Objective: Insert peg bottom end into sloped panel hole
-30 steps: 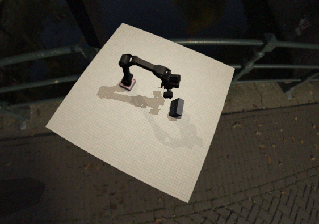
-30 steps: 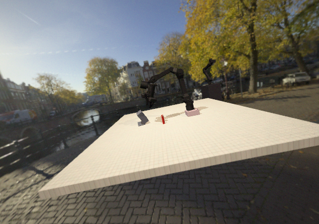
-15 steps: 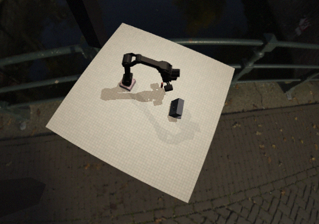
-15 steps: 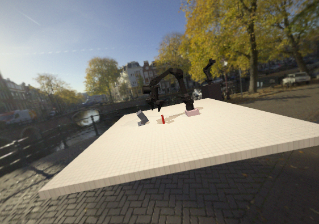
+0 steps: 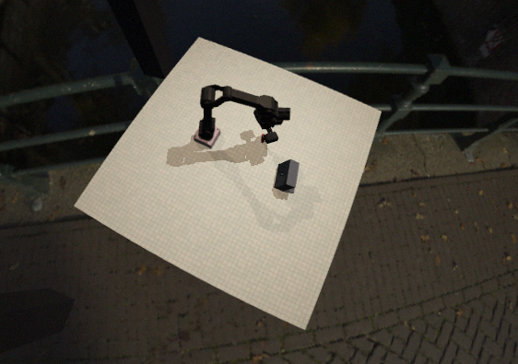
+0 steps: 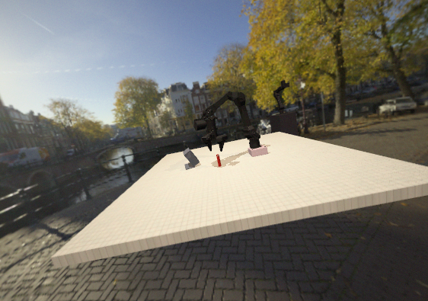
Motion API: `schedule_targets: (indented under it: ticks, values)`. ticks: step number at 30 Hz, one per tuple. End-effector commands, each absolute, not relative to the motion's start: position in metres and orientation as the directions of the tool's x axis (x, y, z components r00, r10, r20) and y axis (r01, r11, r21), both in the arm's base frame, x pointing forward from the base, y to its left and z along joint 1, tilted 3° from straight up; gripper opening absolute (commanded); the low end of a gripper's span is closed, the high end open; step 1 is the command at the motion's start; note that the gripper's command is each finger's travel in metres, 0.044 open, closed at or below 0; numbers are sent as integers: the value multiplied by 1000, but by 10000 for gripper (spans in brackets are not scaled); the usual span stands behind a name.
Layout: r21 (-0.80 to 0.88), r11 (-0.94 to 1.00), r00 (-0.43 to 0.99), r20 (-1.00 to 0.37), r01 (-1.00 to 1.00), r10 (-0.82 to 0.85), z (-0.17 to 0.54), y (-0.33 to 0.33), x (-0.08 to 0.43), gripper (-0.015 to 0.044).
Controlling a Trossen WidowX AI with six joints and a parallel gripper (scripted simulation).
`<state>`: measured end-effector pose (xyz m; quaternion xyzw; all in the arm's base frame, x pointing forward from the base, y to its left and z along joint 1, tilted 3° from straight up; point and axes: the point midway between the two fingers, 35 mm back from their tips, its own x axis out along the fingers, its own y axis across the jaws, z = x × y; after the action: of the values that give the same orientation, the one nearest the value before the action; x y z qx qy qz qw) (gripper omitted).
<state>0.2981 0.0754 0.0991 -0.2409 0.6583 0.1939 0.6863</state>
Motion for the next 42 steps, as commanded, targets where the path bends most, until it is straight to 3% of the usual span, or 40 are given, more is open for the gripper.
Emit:
schedule_targets:
  ticks: [1, 42]
  values:
    - [-65, 803, 42, -998, -592, -50, 94, 76, 294, 440]
    - [-65, 803, 41, -998, -592, -51, 34, 73, 295, 440]
